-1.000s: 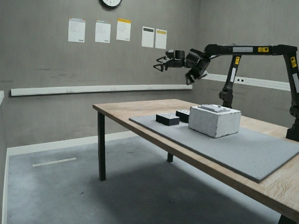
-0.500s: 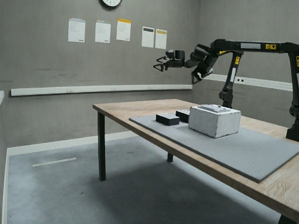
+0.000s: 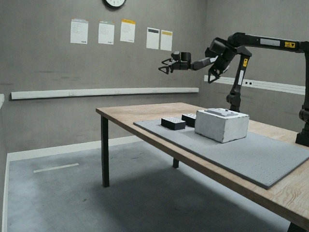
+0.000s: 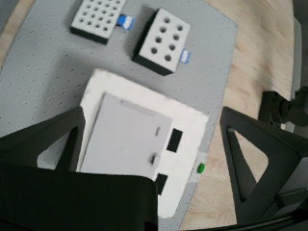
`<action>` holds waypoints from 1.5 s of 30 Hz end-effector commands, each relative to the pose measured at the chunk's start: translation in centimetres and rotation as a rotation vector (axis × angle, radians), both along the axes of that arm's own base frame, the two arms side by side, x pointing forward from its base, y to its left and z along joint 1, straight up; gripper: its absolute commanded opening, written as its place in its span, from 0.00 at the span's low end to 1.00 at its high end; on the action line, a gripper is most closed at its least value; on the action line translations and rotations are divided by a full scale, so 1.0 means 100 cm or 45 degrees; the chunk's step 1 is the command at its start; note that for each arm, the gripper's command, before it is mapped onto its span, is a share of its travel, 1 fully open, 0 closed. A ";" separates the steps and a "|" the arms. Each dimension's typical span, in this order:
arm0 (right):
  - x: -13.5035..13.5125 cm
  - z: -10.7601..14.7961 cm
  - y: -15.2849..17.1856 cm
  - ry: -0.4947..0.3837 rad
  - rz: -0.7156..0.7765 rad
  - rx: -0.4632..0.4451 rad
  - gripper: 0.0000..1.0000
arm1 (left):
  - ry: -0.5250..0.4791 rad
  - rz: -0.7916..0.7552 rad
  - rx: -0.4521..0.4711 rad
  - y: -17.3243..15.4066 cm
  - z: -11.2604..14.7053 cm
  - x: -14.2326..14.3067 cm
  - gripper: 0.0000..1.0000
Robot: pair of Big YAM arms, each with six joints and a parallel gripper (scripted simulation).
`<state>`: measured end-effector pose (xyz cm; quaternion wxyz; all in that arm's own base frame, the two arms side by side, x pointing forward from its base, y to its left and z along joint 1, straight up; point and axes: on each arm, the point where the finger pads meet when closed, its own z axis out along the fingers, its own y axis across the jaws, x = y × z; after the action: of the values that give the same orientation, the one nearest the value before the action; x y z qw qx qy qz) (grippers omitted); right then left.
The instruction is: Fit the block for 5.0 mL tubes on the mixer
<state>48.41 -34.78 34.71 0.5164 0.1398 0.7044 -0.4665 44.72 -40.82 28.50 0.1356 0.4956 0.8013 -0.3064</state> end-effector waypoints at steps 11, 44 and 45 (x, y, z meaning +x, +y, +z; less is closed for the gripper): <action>-0.003 0.005 -0.007 -0.026 -0.015 0.002 1.00 | 0.048 0.226 0.101 0.063 0.019 -0.002 1.00; -0.004 0.007 -0.007 -0.030 -0.015 -0.001 1.00 | 0.133 0.559 0.320 0.202 0.007 -0.017 1.00; -0.004 0.007 -0.007 -0.030 -0.015 -0.001 1.00 | 0.138 0.589 0.346 0.209 0.005 -0.018 1.00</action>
<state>48.41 -34.78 34.71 0.5164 0.1398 0.7044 -0.4665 42.61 -22.47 28.26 0.0852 0.3149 0.9258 -0.1907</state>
